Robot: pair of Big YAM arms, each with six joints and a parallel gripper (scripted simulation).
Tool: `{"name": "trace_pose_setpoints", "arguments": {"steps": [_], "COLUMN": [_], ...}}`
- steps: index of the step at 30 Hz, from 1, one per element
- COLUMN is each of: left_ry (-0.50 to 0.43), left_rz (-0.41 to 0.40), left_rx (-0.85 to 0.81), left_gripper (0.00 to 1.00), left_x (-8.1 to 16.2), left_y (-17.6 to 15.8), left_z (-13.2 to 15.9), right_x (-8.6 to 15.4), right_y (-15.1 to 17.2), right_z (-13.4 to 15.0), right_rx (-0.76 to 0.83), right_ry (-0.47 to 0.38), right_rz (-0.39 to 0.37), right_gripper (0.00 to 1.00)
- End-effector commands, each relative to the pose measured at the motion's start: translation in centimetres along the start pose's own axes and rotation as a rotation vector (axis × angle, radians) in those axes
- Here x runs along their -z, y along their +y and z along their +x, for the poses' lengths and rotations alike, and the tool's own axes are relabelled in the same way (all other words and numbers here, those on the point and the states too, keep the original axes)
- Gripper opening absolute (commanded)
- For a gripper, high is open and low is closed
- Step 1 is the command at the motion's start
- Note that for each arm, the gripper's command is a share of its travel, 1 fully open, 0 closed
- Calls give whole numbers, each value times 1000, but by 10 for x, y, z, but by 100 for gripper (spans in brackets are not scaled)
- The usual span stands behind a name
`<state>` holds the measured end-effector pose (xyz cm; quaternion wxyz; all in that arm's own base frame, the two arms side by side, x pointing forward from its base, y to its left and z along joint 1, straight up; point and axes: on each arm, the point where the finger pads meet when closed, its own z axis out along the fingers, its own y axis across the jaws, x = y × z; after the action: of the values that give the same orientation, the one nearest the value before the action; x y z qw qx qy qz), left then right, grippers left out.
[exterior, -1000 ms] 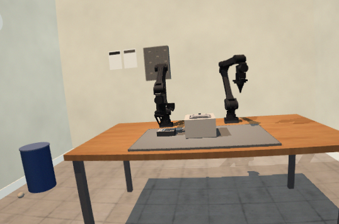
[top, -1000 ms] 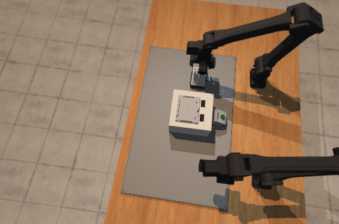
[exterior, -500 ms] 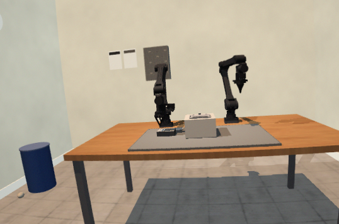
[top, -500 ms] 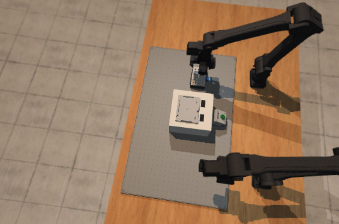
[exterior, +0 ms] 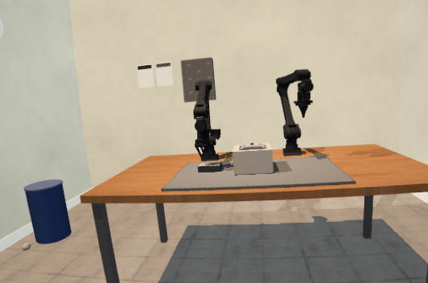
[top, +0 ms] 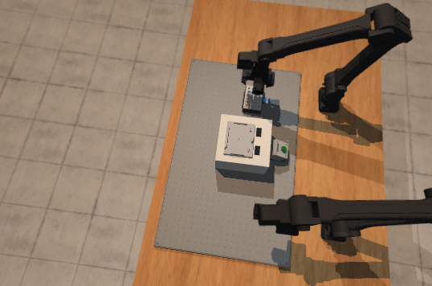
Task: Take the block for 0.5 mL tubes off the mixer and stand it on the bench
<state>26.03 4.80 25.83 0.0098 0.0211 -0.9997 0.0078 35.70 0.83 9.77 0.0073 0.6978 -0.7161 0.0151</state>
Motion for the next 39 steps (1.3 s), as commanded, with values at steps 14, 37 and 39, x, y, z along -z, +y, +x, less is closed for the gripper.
{"name": "trace_pose_setpoints", "arguments": {"steps": [14,37,39], "left_ry": [-59,-36,-43], "left_rz": [-10,-6,-7], "left_rx": [16,16,16], "left_gripper": [0,0,0], "left_x": [17,8,11], "left_y": [5,4,4], "left_z": [-10,-5,-7], "right_x": [51,92,96], "right_y": [-19,-19,-18], "right_z": [-3,-3,-3], "right_rx": [-3,2,2], "right_ry": [-8,-8,-8], "right_rz": [58,73,73], "right_gripper": [100,100,100]}}
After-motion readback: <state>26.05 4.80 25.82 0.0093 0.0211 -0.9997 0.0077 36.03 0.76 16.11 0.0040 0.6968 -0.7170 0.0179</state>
